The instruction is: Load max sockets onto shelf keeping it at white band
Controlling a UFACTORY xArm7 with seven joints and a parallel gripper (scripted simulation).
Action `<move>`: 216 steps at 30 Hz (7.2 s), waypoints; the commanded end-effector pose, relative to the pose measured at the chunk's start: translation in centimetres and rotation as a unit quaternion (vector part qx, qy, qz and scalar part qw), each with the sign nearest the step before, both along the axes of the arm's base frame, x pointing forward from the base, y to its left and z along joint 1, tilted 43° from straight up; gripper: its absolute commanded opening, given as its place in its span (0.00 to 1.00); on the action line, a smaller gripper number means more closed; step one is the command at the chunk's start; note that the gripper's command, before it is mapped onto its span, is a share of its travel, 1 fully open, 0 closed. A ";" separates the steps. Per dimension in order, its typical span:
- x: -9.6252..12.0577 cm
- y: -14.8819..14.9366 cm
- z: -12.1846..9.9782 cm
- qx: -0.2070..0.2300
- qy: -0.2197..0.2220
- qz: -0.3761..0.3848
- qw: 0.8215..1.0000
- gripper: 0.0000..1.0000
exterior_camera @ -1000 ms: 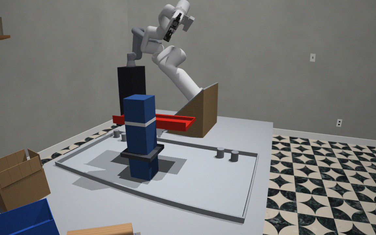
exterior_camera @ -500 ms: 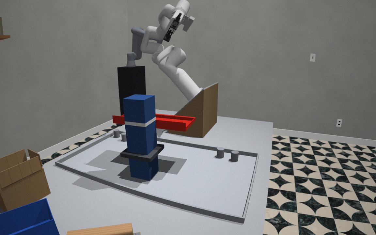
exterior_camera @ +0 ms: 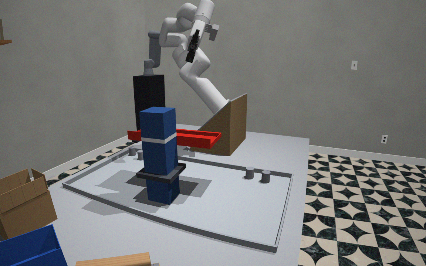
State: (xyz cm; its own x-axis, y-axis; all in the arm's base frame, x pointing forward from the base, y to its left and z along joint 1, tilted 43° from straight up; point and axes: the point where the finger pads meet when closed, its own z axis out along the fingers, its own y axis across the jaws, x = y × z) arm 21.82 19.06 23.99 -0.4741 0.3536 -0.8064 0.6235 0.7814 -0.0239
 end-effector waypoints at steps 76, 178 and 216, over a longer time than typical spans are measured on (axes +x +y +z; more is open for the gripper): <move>3.3 -25.8 -2.5 -0.129 0.380 0.027 0.916 0.61; 12.5 -38.4 -17.9 -0.130 0.380 0.028 0.915 0.61; 12.8 -39.9 -19.5 -0.130 0.380 0.028 0.915 0.00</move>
